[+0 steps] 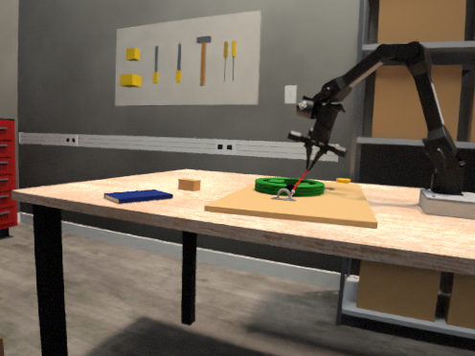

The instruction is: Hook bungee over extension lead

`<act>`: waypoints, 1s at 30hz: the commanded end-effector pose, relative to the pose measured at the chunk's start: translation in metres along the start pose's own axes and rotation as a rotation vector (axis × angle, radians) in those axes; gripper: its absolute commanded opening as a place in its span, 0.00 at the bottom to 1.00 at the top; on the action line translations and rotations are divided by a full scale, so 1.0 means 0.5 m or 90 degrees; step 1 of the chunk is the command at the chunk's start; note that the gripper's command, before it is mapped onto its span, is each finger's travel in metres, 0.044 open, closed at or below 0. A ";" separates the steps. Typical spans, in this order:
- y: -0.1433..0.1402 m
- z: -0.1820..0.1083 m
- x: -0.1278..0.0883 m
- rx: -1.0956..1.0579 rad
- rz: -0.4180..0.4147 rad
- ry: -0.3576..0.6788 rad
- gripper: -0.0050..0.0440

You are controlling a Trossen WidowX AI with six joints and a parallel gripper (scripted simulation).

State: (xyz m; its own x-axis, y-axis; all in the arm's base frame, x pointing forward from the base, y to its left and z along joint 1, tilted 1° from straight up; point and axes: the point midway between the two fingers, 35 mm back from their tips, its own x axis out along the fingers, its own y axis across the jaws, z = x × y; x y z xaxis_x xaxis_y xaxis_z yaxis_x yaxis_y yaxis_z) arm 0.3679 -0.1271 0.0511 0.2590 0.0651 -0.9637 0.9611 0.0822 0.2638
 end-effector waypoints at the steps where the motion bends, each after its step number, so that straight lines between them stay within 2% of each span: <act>1: 0.010 0.018 -0.028 0.002 0.023 -0.023 0.00; 17: 0.010 0.005 -0.012 -0.001 0.015 -0.009 0.00; 30: -0.008 0.024 0.032 0.012 0.015 -0.012 0.00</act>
State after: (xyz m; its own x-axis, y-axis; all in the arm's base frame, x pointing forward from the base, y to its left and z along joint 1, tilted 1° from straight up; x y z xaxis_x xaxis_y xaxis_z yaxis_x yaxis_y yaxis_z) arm 0.3683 -0.1262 0.0328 0.2667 0.0768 -0.9607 0.9589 0.0791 0.2725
